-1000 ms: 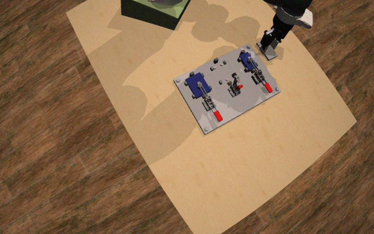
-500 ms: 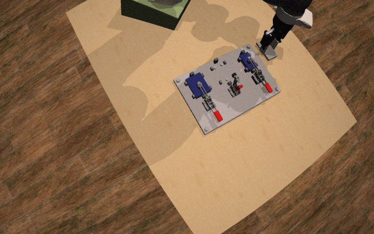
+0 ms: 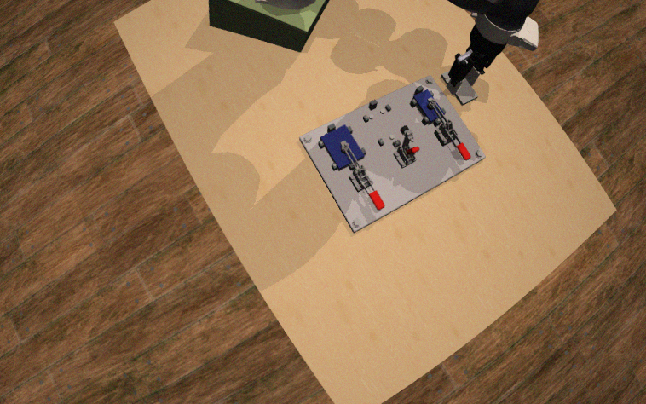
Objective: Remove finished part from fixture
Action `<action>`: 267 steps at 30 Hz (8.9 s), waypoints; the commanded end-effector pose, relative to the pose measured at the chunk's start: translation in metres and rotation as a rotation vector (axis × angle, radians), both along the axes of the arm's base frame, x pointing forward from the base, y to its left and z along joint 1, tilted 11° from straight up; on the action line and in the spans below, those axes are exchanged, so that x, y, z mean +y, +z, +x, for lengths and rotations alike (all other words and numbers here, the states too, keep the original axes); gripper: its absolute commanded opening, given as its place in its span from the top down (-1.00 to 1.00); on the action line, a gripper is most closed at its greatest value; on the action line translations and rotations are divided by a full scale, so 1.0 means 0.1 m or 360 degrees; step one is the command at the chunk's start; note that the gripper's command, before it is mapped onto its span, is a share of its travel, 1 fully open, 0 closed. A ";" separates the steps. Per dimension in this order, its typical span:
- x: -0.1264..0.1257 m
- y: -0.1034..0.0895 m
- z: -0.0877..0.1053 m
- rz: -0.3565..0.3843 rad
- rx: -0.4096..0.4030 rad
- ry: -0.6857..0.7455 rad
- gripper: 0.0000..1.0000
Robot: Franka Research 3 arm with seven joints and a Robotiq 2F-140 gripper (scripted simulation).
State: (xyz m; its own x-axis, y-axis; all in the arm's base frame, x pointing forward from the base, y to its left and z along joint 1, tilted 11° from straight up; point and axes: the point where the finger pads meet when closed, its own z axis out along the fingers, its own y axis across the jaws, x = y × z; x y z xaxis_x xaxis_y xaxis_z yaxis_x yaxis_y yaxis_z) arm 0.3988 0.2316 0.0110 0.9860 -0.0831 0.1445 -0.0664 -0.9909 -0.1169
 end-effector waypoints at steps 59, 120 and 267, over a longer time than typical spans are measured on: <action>0.03 -0.01 0.02 0.0008 -0.0008 -0.0019 1.00; 0.04 -0.01 0.04 0.0008 -0.0008 -0.0019 1.00; 0.01 0.14 0.00 0.0008 -0.0008 -0.0019 0.06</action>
